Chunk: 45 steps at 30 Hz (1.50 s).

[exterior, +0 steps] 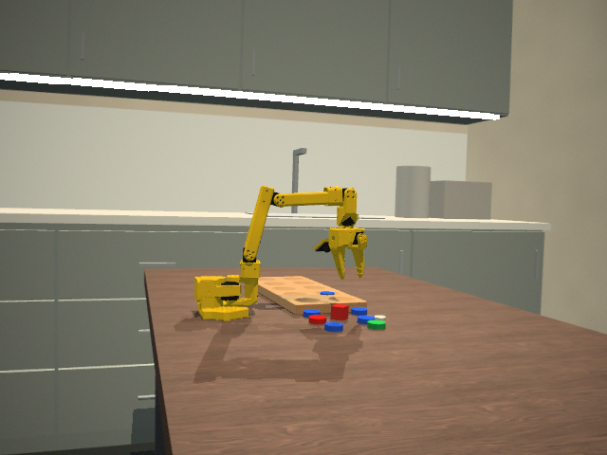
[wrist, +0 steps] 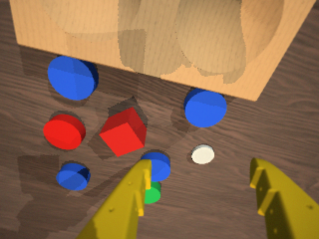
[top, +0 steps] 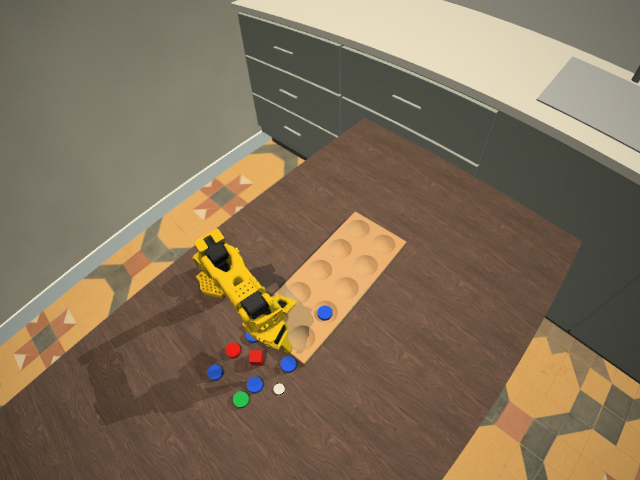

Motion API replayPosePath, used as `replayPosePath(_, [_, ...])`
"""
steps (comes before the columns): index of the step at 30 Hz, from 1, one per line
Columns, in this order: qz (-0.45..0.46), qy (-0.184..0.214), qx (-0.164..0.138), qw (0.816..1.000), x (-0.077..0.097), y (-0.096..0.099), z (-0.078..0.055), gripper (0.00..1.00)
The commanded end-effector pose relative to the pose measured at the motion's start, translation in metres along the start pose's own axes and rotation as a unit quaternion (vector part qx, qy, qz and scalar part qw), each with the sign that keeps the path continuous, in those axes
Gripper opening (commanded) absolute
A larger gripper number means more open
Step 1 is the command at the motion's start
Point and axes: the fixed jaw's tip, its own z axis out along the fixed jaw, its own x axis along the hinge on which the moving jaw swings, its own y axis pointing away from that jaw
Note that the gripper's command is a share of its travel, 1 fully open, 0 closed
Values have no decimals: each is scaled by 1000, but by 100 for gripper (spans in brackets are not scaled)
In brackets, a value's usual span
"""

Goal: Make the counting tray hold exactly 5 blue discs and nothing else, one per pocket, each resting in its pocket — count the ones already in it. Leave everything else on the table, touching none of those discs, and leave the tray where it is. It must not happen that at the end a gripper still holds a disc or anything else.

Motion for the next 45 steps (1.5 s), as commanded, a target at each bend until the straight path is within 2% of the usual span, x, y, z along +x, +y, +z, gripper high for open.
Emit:
replayPosePath(1, [-4,16,31,999,2,-5,-12,27])
replayPosePath(3, [-4,16,31,999,2,-5,-12,27])
replayPosePath(4, [139,1,1,990,59,22,13,27])
replayPosePath(5, [159,0,0,987,62,23,14,27])
replayPosePath(9, [287,1,1,958,62,23,14,27])
replayPosePath(45, [294,5,8,956,65,22,12,27])
